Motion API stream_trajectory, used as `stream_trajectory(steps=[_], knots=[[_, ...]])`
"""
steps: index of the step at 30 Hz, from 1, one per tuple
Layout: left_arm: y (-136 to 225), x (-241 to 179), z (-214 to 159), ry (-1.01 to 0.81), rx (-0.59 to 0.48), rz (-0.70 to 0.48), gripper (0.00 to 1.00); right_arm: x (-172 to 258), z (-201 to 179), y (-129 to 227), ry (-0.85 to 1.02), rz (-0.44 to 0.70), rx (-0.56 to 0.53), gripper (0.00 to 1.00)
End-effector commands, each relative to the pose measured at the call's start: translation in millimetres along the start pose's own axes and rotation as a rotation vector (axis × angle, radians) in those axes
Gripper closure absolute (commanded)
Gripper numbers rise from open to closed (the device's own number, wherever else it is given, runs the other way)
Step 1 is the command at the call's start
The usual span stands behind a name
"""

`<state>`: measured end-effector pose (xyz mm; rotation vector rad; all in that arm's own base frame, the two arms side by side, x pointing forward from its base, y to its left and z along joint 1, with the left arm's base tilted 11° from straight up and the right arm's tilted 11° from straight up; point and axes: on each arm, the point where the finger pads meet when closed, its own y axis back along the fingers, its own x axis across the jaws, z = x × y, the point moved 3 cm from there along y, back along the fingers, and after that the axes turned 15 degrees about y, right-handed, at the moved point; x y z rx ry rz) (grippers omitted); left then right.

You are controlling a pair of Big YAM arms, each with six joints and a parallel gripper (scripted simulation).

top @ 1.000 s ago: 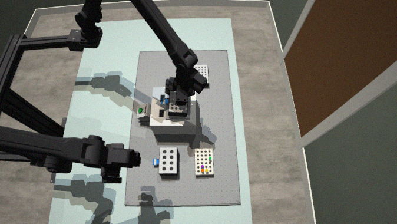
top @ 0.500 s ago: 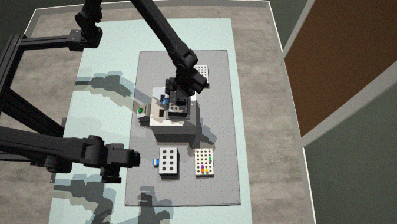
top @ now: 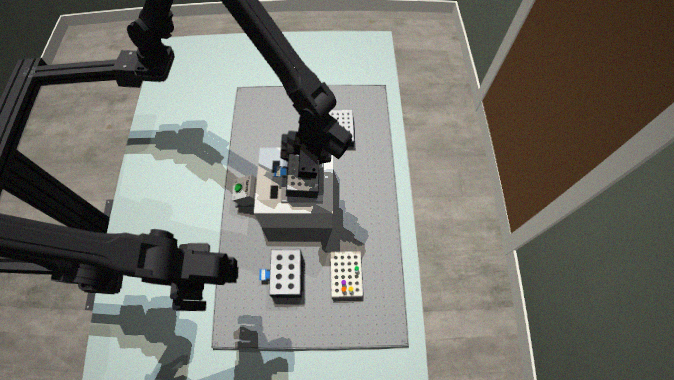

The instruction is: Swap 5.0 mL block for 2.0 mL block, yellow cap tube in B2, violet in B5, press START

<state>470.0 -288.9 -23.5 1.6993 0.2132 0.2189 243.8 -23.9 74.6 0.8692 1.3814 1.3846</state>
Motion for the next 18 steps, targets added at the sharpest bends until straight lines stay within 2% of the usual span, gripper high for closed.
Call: stream_trajectory(steps=[1, 18], knots=[[74.6, 23.3, 36.6, -0.020, -0.133, 0.099, 1.00, -10.5, 21.1, 16.6, -0.003, -0.017, -0.055, 0.00], [55.6, 10.9, 23.2, -0.023, -0.096, 0.067, 1.00, -3.7, 5.8, 5.3, 0.000, -0.004, -0.019, 0.00]])
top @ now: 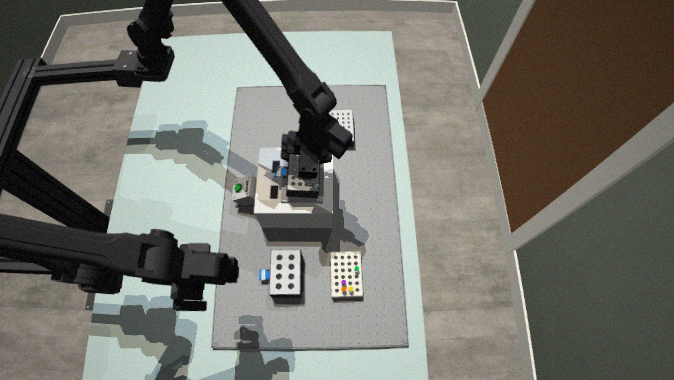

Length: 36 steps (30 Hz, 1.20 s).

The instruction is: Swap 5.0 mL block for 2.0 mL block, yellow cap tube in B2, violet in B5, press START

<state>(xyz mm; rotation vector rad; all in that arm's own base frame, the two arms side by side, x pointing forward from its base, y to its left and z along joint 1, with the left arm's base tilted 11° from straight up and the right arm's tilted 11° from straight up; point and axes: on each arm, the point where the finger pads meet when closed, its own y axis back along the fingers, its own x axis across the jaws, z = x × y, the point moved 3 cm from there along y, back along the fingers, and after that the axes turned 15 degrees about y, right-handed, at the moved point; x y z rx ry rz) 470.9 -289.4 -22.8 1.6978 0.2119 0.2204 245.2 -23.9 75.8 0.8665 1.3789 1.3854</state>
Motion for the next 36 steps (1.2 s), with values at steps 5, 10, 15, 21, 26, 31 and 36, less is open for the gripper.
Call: stream_trajectory(steps=[5, 10, 15, 21, 26, 31, 36], knots=[[48.9, 6.2, 18.3, -0.024, -0.082, 0.055, 1.00, -2.1, 2.3, 2.8, 0.001, -0.001, -0.011, 0.00], [55.1, 11.3, 22.8, -0.022, -0.095, 0.066, 1.00, -3.7, 5.8, 5.2, 0.000, -0.004, -0.019, 0.00], [59.1, 14.7, 25.7, -0.020, -0.104, 0.074, 1.00, -5.9, 10.8, 8.8, -0.001, -0.008, -0.030, 0.00], [62.2, 17.5, 27.9, -0.018, -0.111, 0.080, 1.00, -8.6, 17.0, 13.3, -0.002, -0.013, -0.043, 0.00], [64.1, 19.3, 29.1, -0.017, -0.114, 0.083, 1.00, -9.5, 19.0, 14.8, -0.003, -0.015, -0.048, 0.00], [65.4, 20.6, 29.9, -0.016, -0.117, 0.085, 1.00, -10.0, 20.1, 15.6, -0.003, -0.016, -0.050, 0.00], [66.7, 21.9, 30.8, -0.015, -0.120, 0.088, 1.00, -6.8, 12.9, 10.2, -0.001, -0.009, -0.034, 0.00]])
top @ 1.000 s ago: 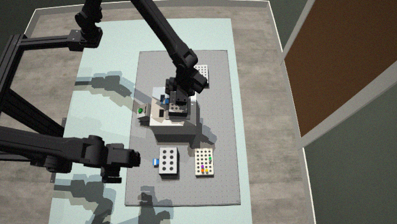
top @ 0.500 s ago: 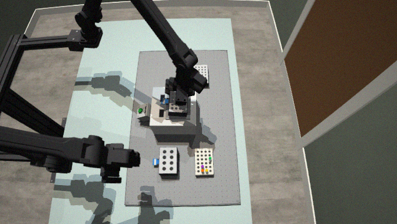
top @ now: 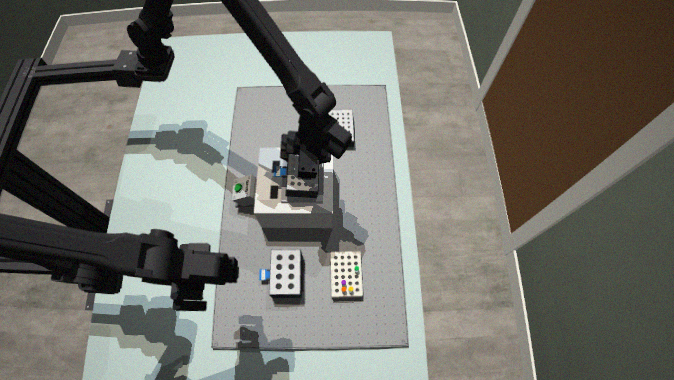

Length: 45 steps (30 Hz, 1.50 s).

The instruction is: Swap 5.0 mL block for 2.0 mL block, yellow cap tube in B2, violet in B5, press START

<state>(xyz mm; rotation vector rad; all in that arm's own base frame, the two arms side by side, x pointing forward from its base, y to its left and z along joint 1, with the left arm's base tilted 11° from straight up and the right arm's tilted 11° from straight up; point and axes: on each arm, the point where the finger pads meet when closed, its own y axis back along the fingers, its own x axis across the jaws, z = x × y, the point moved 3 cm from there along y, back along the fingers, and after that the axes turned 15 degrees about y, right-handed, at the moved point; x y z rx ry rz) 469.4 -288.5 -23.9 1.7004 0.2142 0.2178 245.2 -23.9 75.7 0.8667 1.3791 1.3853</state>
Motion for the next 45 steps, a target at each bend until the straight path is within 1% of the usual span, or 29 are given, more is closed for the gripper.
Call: stream_trajectory(steps=[1, 7, 11, 14, 20, 28, 37, 45], knots=[[68.3, 23.2, 31.9, -0.014, -0.123, 0.091, 1.00, -6.1, 11.3, 9.1, -0.001, -0.008, -0.030, 0.00], [49.0, 34.6, 24.4, 0.000, -0.107, 0.077, 1.00, -2.8, 3.7, 3.6, 0.001, -0.002, -0.013, 0.00], [38.2, 29.1, 18.7, -0.002, -0.079, 0.051, 1.00, -2.0, 2.0, 2.5, 0.001, -0.001, -0.009, 0.00], [38.1, 26.9, 20.0, -0.002, -0.065, 0.058, 1.00, -2.3, 2.6, 2.8, 0.001, -0.001, -0.010, 0.00], [37.2, 38.5, 17.9, 0.013, -0.053, 0.064, 1.00, -6.7, 12.8, 10.0, -0.001, -0.009, -0.032, 0.00], [34.7, 46.1, 21.0, 0.040, -0.058, 0.082, 1.00, -8.7, 17.3, 13.3, -0.002, -0.013, -0.042, 0.00], [33.3, 43.1, 20.9, 0.043, -0.050, 0.097, 1.00, -10.0, 20.0, 15.4, -0.003, -0.015, -0.048, 0.00], [34.1, 41.4, 21.4, 0.044, -0.047, 0.111, 1.00, -6.0, 11.1, 8.7, -0.001, -0.008, -0.027, 0.00]])
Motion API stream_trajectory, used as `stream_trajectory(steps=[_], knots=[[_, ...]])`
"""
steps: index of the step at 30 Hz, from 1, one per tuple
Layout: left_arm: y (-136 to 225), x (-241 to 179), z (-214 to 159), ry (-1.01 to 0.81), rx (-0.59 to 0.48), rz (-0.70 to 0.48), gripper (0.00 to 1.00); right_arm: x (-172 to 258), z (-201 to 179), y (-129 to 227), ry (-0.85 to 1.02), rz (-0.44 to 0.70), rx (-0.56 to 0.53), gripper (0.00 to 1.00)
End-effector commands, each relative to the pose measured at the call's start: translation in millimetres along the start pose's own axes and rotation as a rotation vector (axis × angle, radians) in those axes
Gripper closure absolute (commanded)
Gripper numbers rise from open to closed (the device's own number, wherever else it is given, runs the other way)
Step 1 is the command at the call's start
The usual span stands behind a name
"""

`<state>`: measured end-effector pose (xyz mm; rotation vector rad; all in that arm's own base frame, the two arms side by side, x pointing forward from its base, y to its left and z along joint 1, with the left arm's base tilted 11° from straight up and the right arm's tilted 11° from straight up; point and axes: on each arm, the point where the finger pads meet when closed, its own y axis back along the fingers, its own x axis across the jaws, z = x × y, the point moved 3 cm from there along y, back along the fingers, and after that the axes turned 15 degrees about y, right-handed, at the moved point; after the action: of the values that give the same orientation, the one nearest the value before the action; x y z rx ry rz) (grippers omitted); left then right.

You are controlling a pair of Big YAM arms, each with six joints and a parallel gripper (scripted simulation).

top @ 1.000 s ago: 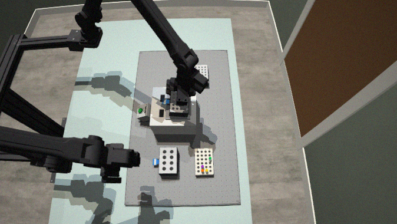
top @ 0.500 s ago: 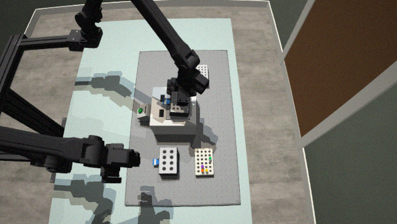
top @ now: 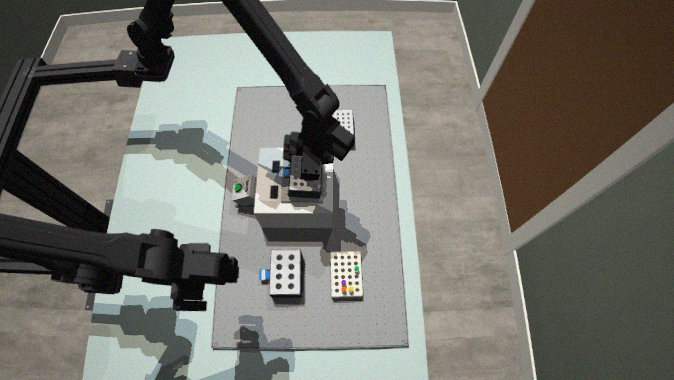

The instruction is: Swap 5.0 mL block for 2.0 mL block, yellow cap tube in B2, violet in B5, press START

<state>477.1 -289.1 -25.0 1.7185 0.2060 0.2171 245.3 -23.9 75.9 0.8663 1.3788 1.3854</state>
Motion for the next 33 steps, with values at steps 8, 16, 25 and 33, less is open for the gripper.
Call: stream_trajectory(steps=[8, 16, 25, 33], knots=[[34.8, 33.2, 19.0, 0.052, -0.056, 0.106, 1.00, -2.6, 3.3, 3.2, 0.001, -0.001, -0.010, 0.00], [33.0, 31.4, 20.3, 0.052, -0.040, 0.108, 1.00, -2.6, 3.3, 3.2, 0.001, -0.001, -0.009, 0.00], [32.0, 31.3, 21.4, 0.055, -0.026, 0.108, 1.00, -7.8, 15.1, 11.5, -0.002, -0.011, -0.035, 0.00], [32.0, 30.2, 21.0, 0.060, -0.033, 0.130, 1.00, -9.2, 18.3, 13.9, -0.002, -0.013, -0.042, 0.00]])
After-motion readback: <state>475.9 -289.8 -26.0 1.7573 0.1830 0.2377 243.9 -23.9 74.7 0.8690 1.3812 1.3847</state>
